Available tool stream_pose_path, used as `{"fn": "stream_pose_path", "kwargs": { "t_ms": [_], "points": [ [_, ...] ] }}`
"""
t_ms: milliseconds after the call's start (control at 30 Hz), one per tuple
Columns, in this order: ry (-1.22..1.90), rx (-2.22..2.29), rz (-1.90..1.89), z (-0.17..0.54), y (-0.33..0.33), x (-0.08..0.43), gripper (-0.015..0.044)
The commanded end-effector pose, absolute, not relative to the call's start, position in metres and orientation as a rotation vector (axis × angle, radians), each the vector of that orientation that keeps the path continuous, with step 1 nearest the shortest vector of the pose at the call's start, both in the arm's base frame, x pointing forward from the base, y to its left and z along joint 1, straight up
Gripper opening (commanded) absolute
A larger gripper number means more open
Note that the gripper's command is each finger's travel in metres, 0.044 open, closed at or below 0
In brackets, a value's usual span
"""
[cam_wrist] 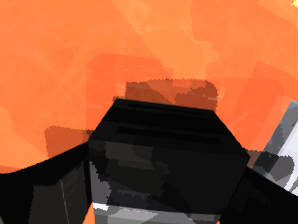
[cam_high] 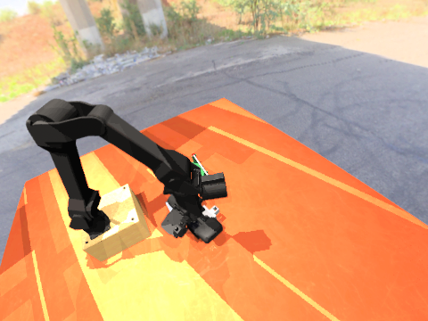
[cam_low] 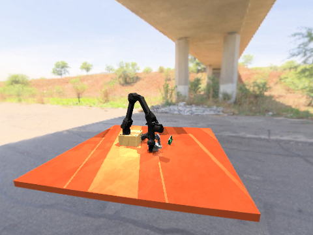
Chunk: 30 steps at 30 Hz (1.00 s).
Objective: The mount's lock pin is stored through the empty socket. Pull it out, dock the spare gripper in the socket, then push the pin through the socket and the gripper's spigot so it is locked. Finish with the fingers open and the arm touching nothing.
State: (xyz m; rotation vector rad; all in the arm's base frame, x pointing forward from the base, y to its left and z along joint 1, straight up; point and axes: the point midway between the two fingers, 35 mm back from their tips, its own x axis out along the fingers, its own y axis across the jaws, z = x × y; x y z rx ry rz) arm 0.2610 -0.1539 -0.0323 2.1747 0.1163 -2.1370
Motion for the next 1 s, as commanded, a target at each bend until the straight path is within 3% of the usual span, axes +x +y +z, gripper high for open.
{"fn": "stream_pose_path", "kwargs": {
  "t_ms": [0, 367, 900, 967],
  "points": [
    [0.101, 2.185, -2.128, -0.034, -0.155, 0.263, 0.0000],
    [0.101, 2.185, -2.128, -0.049, -0.155, 0.263, 0.0000],
    [0.112, 2.179, -2.129, -0.047, -0.155, 0.262, 0.0420],
    [0.112, 2.179, -2.129, -0.047, -0.155, 0.262, 0.0440]
  ]
}}
